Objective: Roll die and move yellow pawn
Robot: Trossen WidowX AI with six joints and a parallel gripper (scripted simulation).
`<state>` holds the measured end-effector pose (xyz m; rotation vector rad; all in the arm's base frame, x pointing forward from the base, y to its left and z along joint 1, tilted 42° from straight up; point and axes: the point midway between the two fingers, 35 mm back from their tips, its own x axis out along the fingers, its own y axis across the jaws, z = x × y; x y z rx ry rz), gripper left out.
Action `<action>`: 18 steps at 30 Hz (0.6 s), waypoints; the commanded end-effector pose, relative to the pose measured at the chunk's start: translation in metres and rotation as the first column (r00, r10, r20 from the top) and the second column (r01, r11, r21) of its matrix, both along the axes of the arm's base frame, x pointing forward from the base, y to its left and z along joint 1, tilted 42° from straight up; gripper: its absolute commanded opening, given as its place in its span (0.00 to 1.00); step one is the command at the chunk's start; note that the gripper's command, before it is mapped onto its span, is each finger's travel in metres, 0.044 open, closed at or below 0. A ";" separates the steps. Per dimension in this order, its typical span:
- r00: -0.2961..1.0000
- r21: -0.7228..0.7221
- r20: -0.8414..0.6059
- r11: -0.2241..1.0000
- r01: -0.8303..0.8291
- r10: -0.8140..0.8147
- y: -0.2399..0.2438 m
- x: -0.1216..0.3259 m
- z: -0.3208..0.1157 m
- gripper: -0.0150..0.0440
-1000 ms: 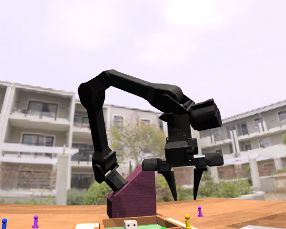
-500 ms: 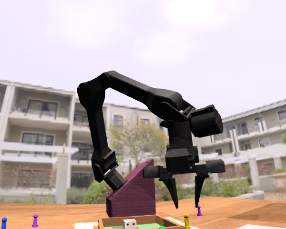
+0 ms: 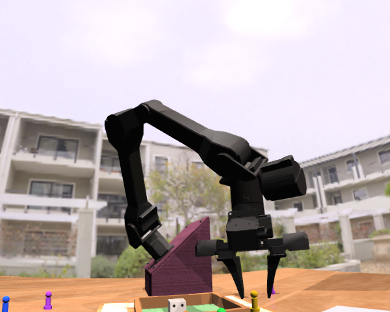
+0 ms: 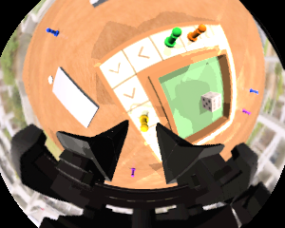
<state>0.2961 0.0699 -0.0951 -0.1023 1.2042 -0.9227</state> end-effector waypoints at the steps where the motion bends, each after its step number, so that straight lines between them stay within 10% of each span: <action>1: 1.000 -0.011 -0.013 1.000 -0.003 0.003 -0.007 -0.003 -0.007 0.59; 18: 1.000 -0.011 -0.013 1.000 -0.003 0.003 -0.010 -0.003 -0.010 0.25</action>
